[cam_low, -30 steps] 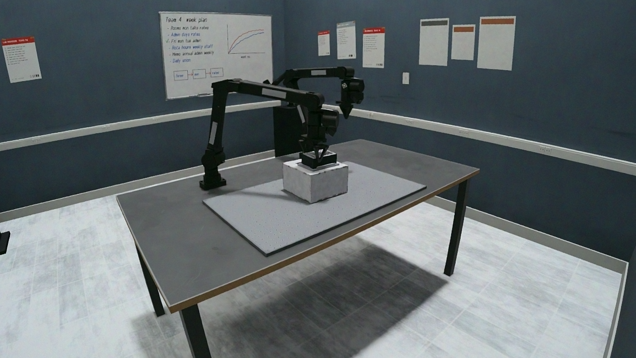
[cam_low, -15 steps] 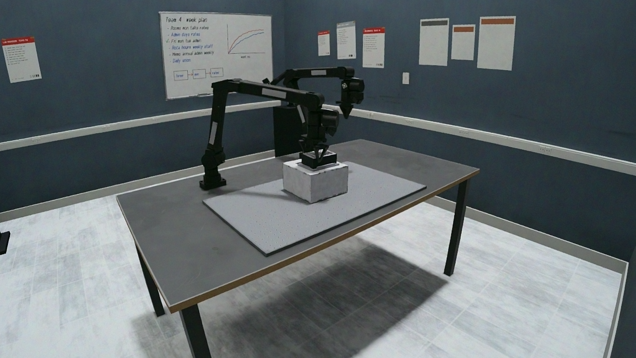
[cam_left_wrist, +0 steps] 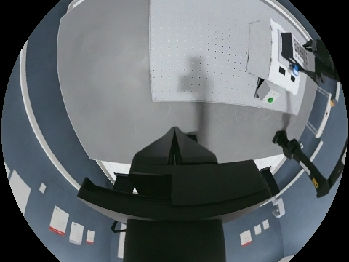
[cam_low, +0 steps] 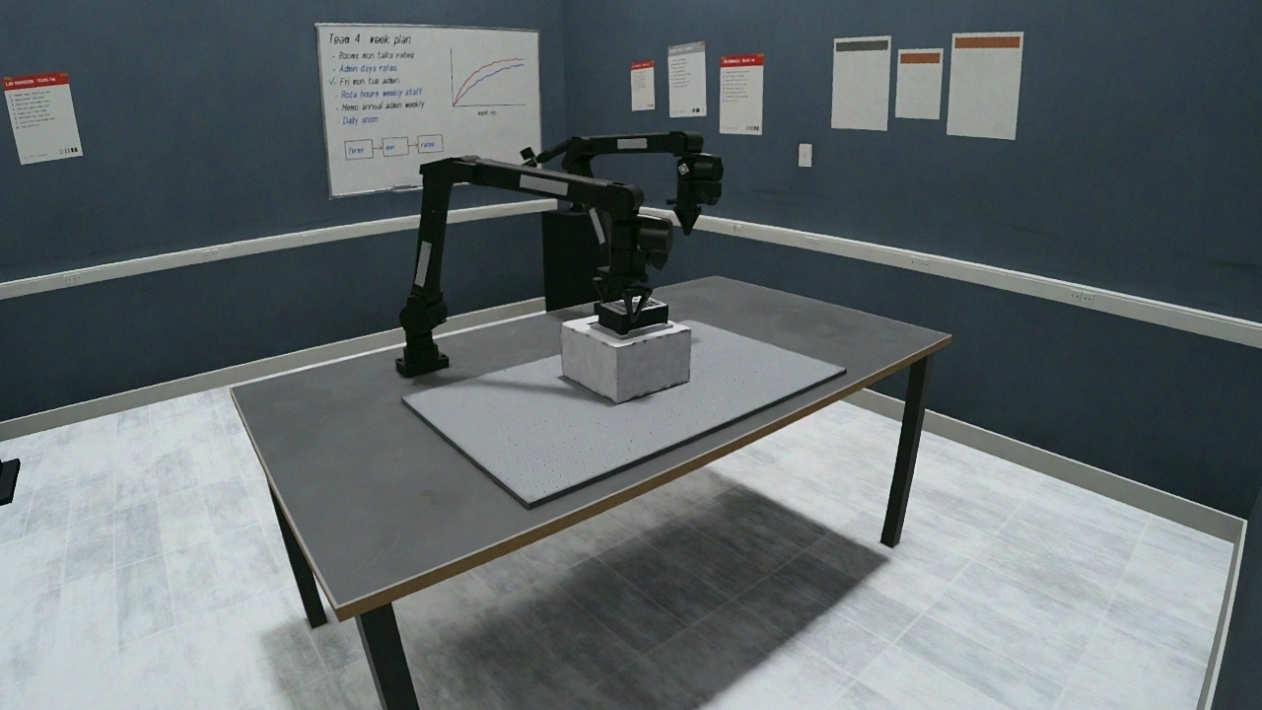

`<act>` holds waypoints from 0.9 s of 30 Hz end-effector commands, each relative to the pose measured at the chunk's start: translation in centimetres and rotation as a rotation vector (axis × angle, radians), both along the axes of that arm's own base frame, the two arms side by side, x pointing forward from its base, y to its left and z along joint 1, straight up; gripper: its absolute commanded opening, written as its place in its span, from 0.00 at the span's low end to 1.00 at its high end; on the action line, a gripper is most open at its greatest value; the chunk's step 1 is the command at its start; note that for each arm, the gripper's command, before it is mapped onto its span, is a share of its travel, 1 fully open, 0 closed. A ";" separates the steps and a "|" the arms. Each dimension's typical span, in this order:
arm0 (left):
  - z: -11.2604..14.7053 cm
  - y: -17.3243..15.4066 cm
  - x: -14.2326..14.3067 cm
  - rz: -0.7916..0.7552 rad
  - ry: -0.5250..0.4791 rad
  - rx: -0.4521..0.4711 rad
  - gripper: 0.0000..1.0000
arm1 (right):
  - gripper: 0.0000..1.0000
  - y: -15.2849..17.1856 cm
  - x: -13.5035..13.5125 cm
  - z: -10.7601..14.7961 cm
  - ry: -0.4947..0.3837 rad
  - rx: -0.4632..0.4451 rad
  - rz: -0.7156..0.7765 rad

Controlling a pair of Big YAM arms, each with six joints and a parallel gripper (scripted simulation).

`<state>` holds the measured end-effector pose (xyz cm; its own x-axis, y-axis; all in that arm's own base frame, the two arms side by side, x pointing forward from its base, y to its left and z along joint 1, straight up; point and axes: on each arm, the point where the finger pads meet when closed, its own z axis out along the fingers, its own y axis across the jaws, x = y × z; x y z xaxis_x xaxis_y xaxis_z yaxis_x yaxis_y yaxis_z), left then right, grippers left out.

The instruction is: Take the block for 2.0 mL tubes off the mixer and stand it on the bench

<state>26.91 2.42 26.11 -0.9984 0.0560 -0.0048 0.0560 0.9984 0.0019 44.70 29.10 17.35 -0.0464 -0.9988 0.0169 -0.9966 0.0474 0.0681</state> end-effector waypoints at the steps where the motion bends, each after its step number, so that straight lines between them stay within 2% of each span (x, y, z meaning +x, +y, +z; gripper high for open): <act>1: 1.0 0.0 1.3 0.002 -0.032 0.004 0.00 | 0.00 0.7 -1.3 3.8 -0.029 0.035 0.056; 12: -0.7 -0.1 0.3 0.002 0.015 0.000 0.00 | 0.00 0.7 -1.3 3.8 -0.029 0.035 0.057; 19: -0.9 -0.1 0.2 0.002 0.020 0.000 0.00 | 0.00 0.7 -1.3 3.8 -0.029 0.035 0.057; 27: 0.5 0.0 0.6 0.001 -0.023 0.003 0.00 | 0.00 0.8 -1.3 3.8 -0.029 0.035 0.058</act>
